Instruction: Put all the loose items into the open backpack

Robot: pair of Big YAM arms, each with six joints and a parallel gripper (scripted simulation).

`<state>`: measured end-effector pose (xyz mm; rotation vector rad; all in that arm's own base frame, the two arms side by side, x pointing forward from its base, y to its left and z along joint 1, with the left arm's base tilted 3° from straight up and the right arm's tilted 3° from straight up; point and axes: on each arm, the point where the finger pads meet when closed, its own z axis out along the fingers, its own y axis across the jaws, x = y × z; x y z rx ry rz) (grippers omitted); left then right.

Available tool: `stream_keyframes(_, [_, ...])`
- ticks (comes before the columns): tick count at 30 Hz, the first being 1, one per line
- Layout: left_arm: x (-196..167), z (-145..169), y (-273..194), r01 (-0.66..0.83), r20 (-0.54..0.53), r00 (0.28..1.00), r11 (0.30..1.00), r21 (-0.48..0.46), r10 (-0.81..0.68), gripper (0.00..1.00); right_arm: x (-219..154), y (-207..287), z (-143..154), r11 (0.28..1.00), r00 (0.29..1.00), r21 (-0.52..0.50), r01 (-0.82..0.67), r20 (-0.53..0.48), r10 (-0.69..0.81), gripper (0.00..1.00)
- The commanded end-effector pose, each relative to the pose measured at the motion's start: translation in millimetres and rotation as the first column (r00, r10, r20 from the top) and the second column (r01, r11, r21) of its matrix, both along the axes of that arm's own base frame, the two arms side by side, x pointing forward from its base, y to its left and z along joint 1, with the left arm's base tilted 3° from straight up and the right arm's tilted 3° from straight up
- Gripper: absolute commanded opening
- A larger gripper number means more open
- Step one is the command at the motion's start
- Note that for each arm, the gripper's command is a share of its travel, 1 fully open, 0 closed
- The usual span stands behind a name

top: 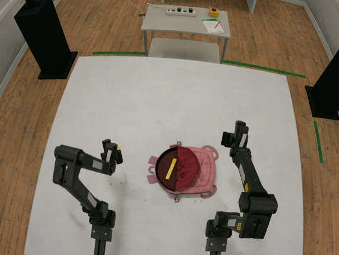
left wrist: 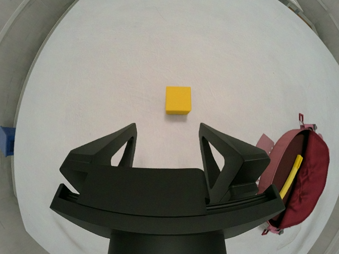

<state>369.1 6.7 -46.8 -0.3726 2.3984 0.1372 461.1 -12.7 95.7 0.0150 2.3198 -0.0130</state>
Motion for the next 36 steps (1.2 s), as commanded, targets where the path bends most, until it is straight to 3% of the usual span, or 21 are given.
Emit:
stream_keyframes(1, [47.1, -8.6, 2.6, 0.012, 0.063, 0.998, 1.0, 0.008, -0.012, 0.68, 15.7, 0.5, 21.4, 1.0, 0.999, -0.002, -0.003, 0.05, 0.003, 0.9])
stream_keyframes(6, [73.3, -27.4, 5.6, 0.011, 0.061, 0.998, 1.0, 0.009, -0.012, 0.68, 15.7, 0.5, 21.4, 1.0, 0.999, -0.002, -0.003, 0.05, 0.003, 0.9])
stream_keyframes(19, [87.6, -12.5, -6.1, 0.031, 0.094, 0.995, 0.999, 0.009, -0.031, 0.68, 15.7, 0.5, 21.4, 1.0, 0.999, -0.002, -0.003, 0.05, 0.003, 0.9])
stream_keyframes(22, [72.4, -18.9, 2.6, 0.012, 0.07, 0.997, 1.0, 0.008, -0.013, 0.68, 15.7, 0.5, 21.4, 1.0, 0.999, -0.002, -0.003, 0.05, 0.003, 0.9])
stream_keyframes(23, [65.8, -36.3, 3.7, 0.012, 0.037, 0.999, 1.0, 0.011, -0.012, 0.68, 15.7, 0.5, 21.4, 1.0, 0.999, -0.002, -0.003, 0.05, 0.003, 0.9])
stream_keyframes(36, [73.0, -69.8, 3.0, 0.017, 0.053, 0.998, 1.0, 0.01, -0.017, 0.68, 15.7, 0.5, 21.4, 1.0, 0.999, -0.002, -0.003, 0.05, 0.003, 0.9])
